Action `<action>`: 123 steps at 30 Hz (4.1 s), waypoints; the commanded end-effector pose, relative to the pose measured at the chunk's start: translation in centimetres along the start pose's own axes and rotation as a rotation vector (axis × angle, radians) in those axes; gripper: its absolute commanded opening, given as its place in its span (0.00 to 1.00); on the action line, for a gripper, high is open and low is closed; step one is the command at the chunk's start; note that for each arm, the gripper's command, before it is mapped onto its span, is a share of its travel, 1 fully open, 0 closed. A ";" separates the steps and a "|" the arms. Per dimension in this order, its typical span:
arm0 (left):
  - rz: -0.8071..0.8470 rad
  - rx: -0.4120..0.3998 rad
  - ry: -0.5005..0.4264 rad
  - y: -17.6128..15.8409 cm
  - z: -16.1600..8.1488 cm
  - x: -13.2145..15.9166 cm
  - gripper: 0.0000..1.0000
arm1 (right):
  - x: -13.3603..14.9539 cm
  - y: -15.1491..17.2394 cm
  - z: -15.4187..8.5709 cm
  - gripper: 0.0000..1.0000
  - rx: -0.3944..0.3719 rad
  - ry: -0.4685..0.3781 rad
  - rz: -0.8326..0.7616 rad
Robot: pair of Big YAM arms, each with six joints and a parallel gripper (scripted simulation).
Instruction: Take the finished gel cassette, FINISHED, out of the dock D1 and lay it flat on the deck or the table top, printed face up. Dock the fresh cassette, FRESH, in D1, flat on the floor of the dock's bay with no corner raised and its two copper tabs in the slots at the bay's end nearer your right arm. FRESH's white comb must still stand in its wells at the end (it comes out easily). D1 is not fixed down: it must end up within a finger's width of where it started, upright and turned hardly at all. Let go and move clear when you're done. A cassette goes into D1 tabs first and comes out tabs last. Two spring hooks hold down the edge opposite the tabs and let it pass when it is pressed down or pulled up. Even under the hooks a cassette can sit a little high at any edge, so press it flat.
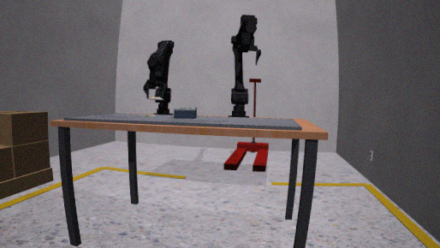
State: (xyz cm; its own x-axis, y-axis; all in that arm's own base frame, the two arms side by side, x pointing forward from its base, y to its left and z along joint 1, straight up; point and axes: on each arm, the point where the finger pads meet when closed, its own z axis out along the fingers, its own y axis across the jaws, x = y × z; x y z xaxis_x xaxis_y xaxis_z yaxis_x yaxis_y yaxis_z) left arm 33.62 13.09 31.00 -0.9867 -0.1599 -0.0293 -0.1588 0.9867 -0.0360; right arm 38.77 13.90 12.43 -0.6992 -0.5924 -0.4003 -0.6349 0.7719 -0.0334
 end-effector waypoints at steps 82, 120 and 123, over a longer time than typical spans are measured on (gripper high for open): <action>0.010 -0.005 -0.040 0.1 -2.0 -0.6 1.00 | 14.5 -17.9 -2.3 0.00 0.395 -0.102 0.805; 0.010 -0.005 -0.040 0.1 -2.0 -0.6 1.00 | 15.1 -17.8 -0.8 0.00 0.393 -0.092 0.811; 0.010 -0.005 -0.040 0.1 -2.0 -0.6 1.00 | 15.1 -17.8 -0.8 0.00 0.393 -0.092 0.811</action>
State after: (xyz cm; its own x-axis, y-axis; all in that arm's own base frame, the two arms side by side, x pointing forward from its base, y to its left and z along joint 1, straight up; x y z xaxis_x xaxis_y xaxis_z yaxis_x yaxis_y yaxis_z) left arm 33.62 13.09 31.00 -0.9867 -0.1599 -0.0293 -0.1588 0.9867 -0.0360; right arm 38.91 -8.68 7.85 -0.8464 0.1833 -0.5000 0.2150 0.9766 -0.0059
